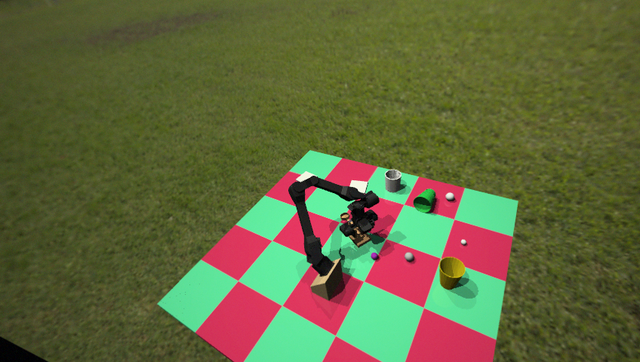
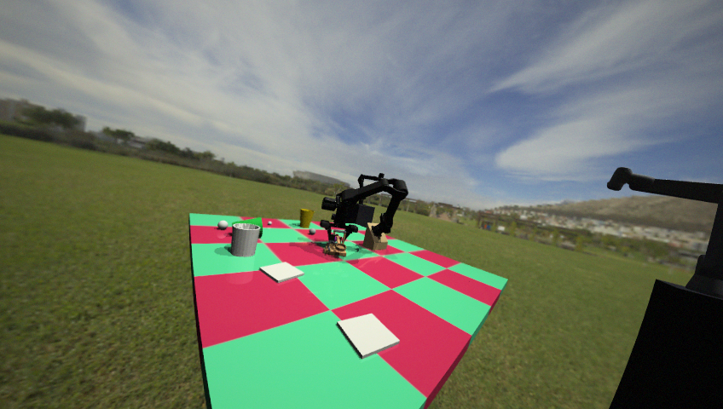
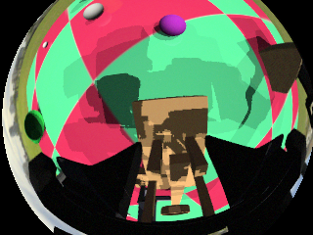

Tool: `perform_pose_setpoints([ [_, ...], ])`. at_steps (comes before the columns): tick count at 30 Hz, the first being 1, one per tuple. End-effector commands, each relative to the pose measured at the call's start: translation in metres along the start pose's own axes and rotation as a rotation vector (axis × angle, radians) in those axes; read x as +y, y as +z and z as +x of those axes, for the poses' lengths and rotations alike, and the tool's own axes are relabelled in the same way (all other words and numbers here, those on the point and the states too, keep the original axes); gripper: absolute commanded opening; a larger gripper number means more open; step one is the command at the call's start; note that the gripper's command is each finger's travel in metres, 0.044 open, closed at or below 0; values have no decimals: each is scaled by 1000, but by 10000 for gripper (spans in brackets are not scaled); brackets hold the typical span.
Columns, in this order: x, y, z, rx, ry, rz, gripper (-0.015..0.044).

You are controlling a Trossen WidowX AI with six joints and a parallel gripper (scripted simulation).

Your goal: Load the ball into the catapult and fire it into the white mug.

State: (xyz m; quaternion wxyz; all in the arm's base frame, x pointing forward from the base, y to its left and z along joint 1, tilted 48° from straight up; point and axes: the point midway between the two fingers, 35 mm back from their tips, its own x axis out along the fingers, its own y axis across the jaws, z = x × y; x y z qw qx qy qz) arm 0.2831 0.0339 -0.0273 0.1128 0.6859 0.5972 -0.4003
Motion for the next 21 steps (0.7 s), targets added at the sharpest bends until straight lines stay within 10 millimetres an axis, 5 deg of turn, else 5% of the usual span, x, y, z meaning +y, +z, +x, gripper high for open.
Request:
perform_pose_setpoints([
  [1, 0, 0, 0, 0, 1, -1, 230],
  [4, 0, 0, 0, 0, 1, -1, 151],
  [11, 0, 0, -3, 0, 1, -1, 85],
  [14, 1, 1, -39, -3, 2, 0, 6],
  [21, 5, -1, -51, -2, 1, -50, 0],
])
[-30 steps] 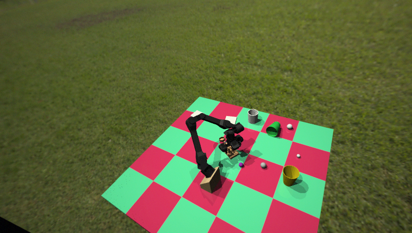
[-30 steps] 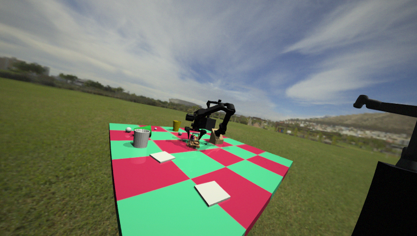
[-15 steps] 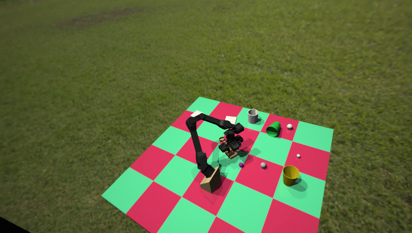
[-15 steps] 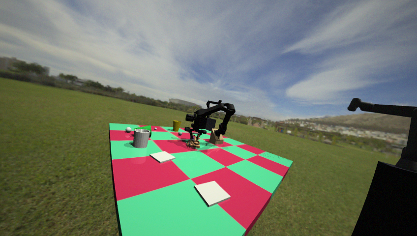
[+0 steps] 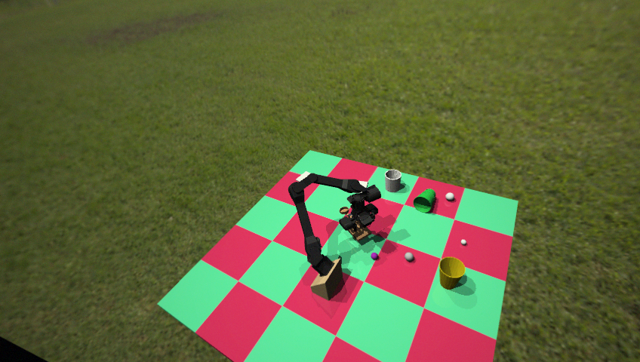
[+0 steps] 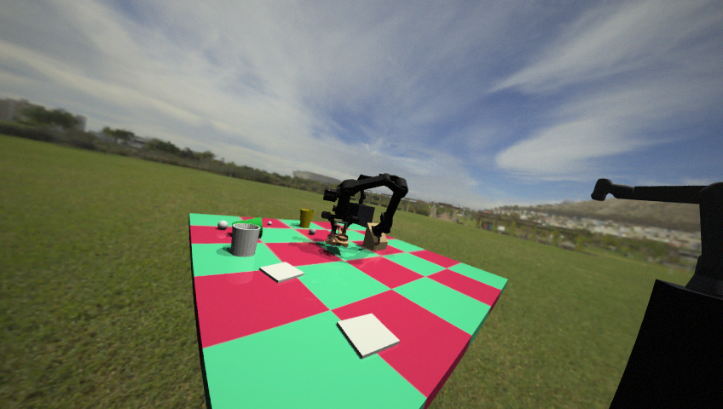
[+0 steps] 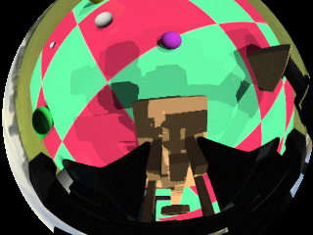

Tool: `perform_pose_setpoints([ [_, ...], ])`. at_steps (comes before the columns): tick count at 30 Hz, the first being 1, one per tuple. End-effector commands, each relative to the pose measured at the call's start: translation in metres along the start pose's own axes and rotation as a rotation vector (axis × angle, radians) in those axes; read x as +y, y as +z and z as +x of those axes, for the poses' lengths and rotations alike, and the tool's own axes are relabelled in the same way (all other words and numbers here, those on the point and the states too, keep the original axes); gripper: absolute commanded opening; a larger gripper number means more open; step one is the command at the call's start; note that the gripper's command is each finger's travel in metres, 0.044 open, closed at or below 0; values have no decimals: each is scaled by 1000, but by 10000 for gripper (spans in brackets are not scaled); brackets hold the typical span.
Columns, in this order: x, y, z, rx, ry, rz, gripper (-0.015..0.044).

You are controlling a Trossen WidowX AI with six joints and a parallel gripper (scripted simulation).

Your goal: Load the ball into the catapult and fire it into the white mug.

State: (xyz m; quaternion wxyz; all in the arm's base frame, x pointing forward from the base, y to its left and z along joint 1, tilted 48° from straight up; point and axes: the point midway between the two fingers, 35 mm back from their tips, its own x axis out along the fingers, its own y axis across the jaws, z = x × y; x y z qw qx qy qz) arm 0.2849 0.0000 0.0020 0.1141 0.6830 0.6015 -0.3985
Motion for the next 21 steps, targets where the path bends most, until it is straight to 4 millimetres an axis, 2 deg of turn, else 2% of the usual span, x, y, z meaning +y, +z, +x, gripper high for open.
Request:
perform_pose_setpoints([
  [1, 6, -3, -6, -2, 9, -73, 0],
  [21, 74, -19, -7, -3, 10, -758, 0],
])
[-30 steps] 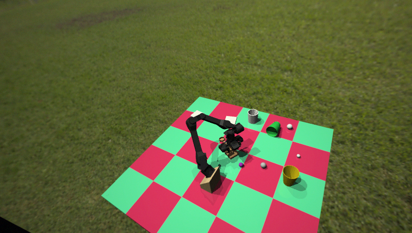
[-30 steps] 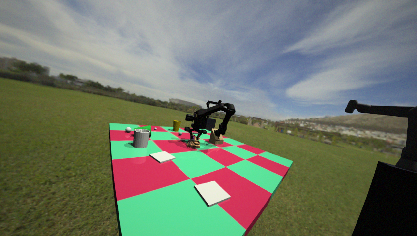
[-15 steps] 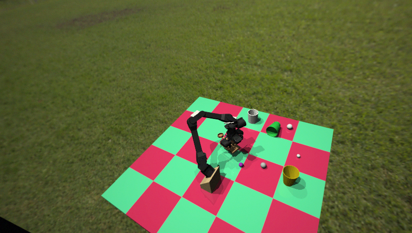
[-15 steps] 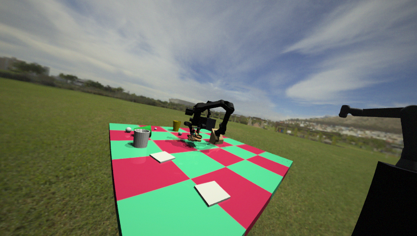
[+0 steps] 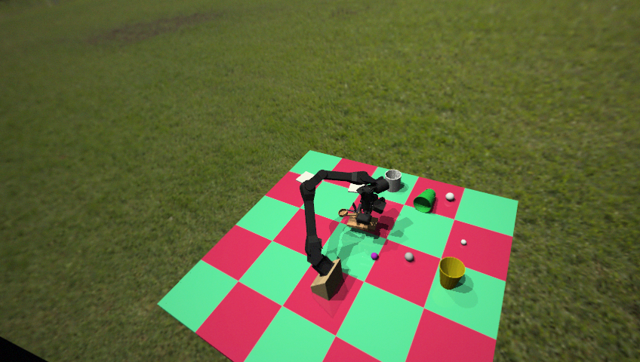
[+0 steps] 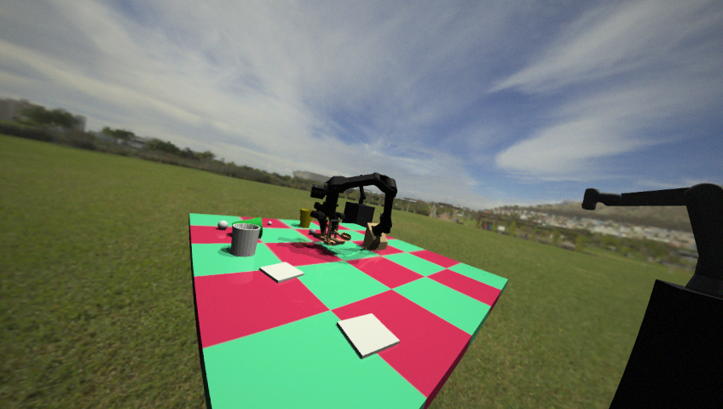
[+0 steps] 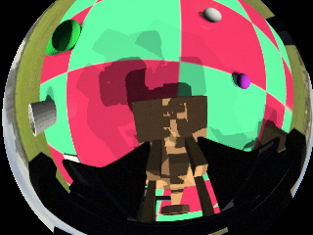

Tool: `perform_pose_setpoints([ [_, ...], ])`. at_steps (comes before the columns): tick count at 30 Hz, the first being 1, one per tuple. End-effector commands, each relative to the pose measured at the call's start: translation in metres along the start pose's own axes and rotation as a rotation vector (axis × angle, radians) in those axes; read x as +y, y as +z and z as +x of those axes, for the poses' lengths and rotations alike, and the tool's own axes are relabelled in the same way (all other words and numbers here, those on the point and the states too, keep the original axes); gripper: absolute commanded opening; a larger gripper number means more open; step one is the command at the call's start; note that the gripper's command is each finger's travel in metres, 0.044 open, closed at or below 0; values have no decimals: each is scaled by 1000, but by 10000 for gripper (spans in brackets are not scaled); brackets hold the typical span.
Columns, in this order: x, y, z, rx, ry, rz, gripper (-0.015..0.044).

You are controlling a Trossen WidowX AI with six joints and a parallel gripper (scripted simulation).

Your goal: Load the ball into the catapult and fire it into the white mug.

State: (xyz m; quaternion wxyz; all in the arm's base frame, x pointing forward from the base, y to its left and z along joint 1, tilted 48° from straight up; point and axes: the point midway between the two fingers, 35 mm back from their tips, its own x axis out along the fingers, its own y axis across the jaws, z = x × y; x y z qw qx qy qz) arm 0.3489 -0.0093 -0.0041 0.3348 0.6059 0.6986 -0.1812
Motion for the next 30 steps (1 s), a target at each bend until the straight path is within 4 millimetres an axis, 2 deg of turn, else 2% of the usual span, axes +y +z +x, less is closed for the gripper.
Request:
perform_pose_setpoints([
  [1, 14, 6, -2, 1, 12, -122, 0],
  [7, 41, 15, 0, 1, 13, -321, 0],
  [10, 46, 15, 0, 1, 14, -345, 0],
  [16, 47, 14, 2, 1, 14, -345, 0],
  [30, 49, 15, 25, 1, 14, -345, 0],
])
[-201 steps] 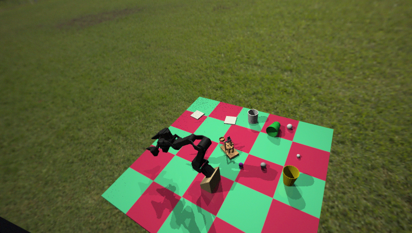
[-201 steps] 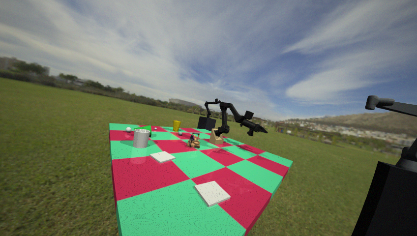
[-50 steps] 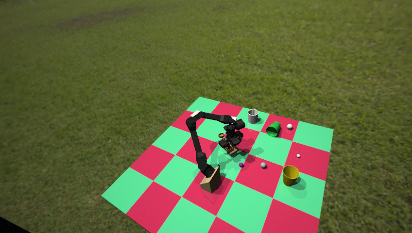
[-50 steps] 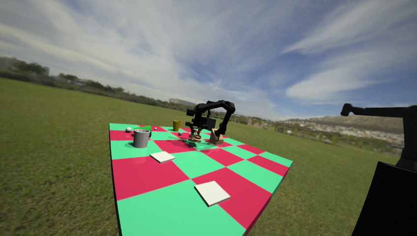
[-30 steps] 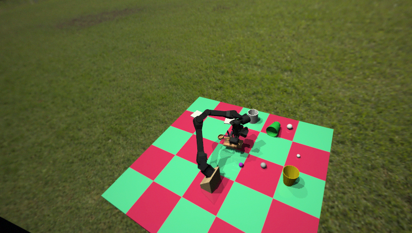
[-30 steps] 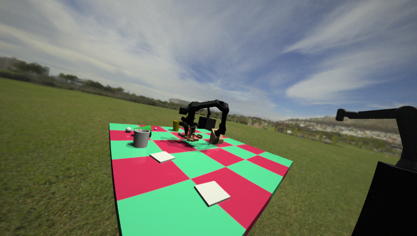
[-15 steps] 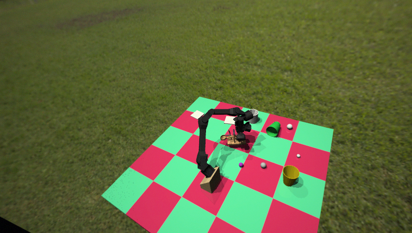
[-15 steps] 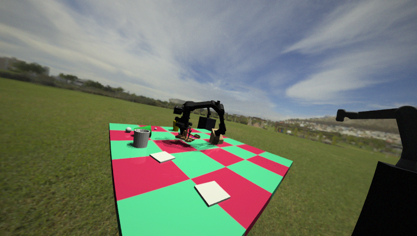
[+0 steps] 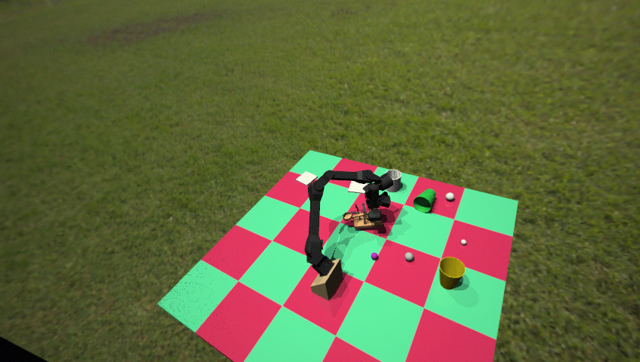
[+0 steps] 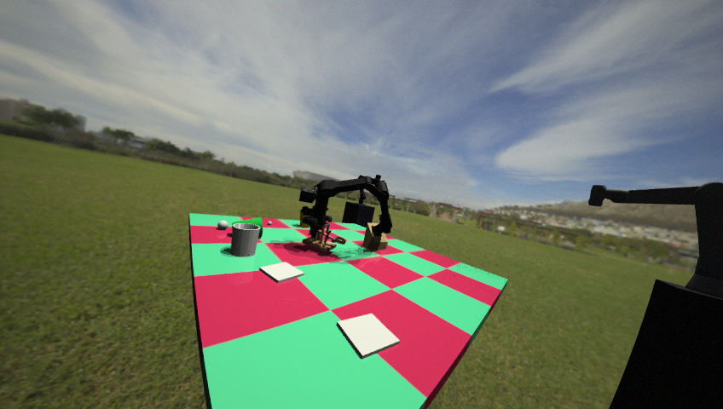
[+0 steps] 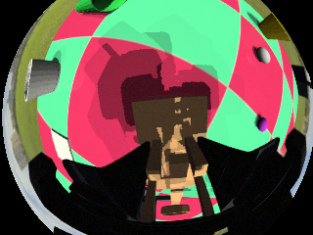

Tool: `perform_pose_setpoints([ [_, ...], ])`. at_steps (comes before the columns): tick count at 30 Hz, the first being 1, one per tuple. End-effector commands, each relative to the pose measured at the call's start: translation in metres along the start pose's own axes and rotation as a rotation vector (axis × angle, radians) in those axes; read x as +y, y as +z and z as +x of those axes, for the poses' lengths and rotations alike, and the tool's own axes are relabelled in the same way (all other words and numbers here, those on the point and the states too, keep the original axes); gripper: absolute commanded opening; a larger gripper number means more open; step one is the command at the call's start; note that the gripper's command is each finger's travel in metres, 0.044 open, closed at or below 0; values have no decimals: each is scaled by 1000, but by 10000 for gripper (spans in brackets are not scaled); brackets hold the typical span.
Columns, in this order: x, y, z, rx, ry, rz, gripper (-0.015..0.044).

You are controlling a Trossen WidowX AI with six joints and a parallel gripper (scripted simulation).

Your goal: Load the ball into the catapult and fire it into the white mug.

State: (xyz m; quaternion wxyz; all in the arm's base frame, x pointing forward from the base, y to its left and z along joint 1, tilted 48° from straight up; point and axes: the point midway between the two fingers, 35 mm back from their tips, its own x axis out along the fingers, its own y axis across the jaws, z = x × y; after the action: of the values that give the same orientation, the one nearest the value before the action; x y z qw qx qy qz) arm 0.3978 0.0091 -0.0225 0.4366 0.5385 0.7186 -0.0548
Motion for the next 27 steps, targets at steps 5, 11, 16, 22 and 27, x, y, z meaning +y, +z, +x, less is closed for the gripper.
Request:
perform_pose_setpoints([
  [5, 0, 1, 10, 0, 11, 9, 0],
  [11, 1, 1, 19, 0, 12, 8, 0],
  [16, 1, 0, 21, 0, 1, 0, 0],
  [22, 1, 0, 21, 0, 1, 0, 79],
  [27, 1, 0, 21, 0, 1, 0, 210],
])
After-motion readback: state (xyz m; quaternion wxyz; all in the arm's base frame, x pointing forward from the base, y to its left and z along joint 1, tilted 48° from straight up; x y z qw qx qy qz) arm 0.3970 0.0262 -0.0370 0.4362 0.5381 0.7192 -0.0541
